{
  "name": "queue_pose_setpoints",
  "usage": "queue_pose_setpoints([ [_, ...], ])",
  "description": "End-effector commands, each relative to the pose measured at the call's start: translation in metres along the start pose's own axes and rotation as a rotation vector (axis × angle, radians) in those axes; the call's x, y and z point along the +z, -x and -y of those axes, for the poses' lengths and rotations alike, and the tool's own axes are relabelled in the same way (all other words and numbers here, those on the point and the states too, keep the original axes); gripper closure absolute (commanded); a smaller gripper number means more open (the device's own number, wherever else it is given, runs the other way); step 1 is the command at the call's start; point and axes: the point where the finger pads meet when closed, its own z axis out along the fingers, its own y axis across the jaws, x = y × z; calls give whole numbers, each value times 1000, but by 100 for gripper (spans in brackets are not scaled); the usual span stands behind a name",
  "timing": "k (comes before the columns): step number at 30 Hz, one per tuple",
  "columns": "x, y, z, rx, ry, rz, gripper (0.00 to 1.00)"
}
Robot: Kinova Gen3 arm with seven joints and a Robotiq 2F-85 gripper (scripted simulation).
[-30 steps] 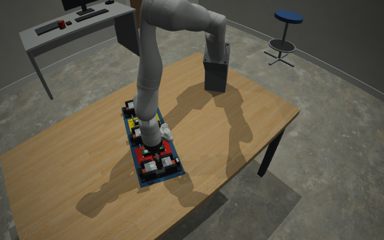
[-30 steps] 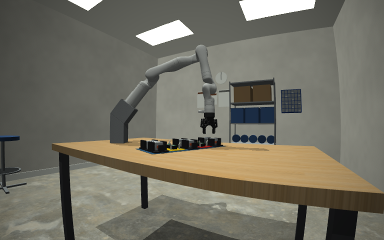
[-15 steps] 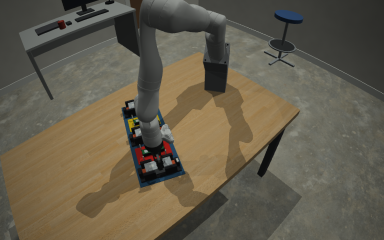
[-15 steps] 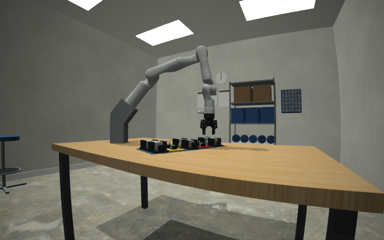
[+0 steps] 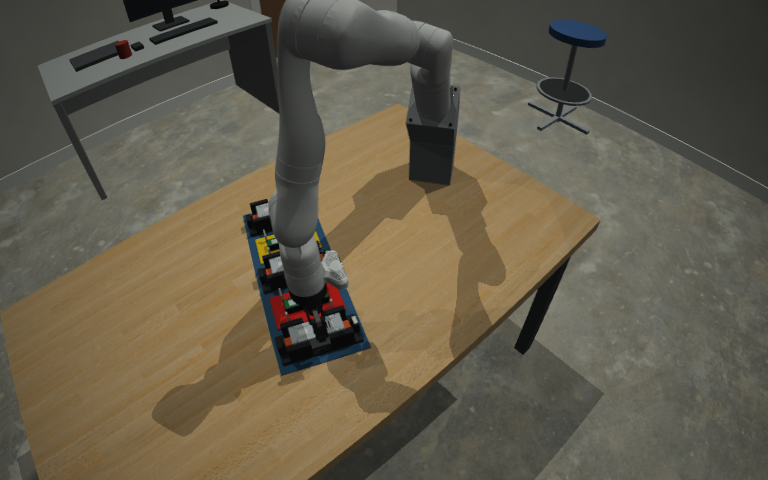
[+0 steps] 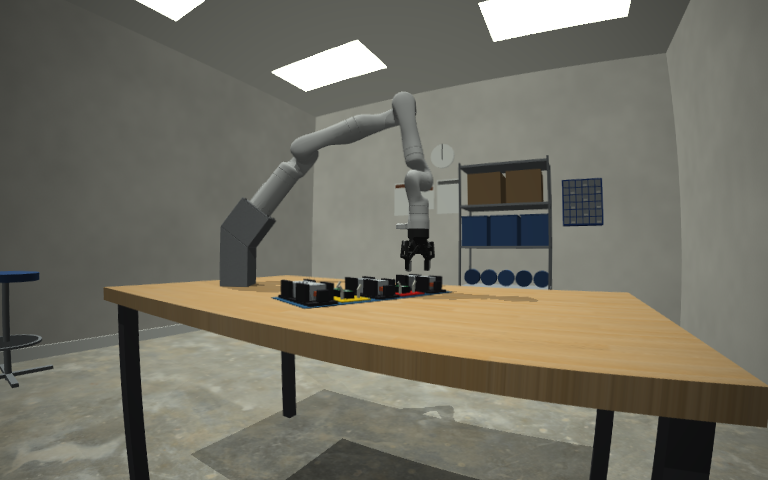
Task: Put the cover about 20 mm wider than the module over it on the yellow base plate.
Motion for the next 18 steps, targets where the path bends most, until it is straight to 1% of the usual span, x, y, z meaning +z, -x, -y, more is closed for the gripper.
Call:
queue_pose_setpoints([
  [1,0,3,-1,1,3,6,0],
  [18,0,4,-1,2,3,6,0],
])
